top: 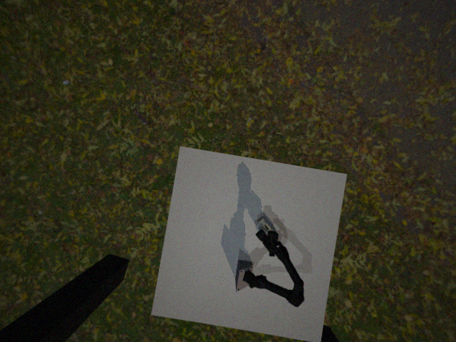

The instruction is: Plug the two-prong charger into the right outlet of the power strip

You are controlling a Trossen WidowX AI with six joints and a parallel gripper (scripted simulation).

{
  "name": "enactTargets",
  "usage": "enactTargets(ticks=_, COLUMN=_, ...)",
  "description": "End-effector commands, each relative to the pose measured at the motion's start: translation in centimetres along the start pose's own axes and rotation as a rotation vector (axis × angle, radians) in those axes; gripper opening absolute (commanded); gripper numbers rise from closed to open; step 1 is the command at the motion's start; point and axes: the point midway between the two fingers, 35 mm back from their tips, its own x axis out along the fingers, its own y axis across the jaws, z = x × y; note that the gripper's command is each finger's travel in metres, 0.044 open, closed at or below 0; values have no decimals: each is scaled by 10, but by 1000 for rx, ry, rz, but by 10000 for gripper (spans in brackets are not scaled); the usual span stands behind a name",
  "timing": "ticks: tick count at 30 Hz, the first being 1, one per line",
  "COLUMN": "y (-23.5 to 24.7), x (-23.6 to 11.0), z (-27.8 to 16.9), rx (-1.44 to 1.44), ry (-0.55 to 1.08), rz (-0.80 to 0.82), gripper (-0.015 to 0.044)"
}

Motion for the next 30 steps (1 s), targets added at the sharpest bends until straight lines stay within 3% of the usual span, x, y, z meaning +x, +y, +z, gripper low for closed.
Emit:
enactTargets(ticks=1, y=0, x=0, z=2, rx=-5, ry=-3, rz=-3, gripper=0)
enactTargets(ticks=30, y=0, x=0, z=5, rx=-5, ry=-3, rz=-3, gripper=0)
